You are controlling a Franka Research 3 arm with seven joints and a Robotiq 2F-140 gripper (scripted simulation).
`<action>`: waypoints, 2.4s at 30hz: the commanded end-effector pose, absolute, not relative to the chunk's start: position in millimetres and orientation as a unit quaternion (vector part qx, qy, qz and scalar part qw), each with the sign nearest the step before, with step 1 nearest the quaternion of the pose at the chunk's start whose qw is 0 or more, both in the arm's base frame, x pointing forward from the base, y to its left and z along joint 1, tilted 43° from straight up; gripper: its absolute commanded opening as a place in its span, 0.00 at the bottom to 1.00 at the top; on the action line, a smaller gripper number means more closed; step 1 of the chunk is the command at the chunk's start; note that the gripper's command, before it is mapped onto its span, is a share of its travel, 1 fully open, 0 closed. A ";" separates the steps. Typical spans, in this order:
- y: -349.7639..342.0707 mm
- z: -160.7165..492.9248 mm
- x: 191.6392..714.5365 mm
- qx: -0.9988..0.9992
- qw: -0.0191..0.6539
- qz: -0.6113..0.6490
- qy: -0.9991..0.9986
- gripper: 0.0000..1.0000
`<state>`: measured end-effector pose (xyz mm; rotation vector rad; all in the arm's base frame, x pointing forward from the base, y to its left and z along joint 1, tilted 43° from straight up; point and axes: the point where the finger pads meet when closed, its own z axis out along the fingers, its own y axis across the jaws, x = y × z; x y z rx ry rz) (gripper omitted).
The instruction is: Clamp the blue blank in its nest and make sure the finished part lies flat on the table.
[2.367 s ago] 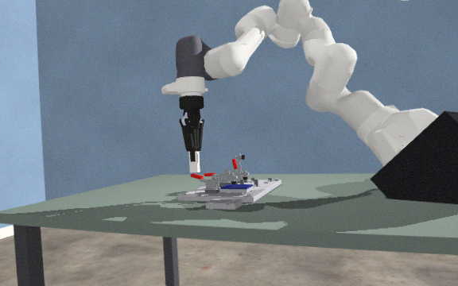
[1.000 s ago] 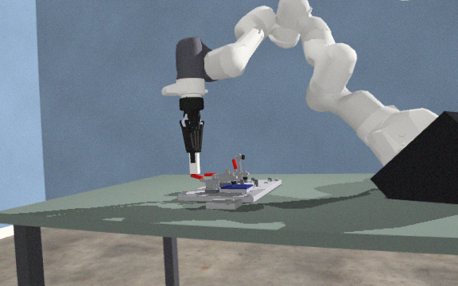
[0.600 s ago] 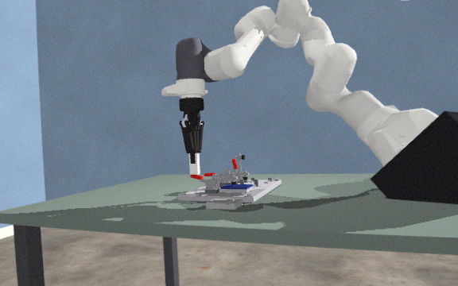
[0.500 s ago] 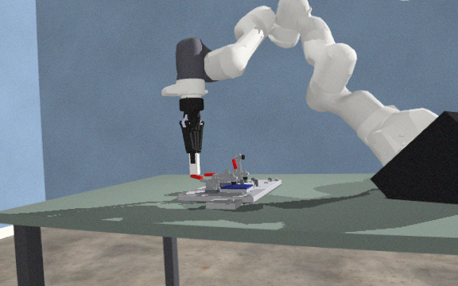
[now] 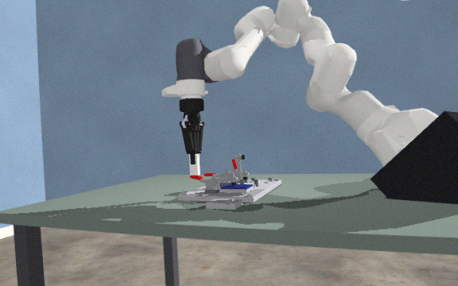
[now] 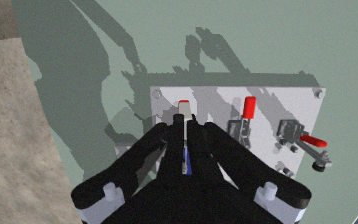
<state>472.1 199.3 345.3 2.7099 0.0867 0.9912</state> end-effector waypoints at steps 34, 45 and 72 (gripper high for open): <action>198.1 341.0 475.2 0.931 0.127 0.341 0.028 0.00; 197.9 340.3 475.8 0.931 0.127 0.341 0.028 0.00; 197.3 338.0 477.7 0.931 0.127 0.341 0.028 0.00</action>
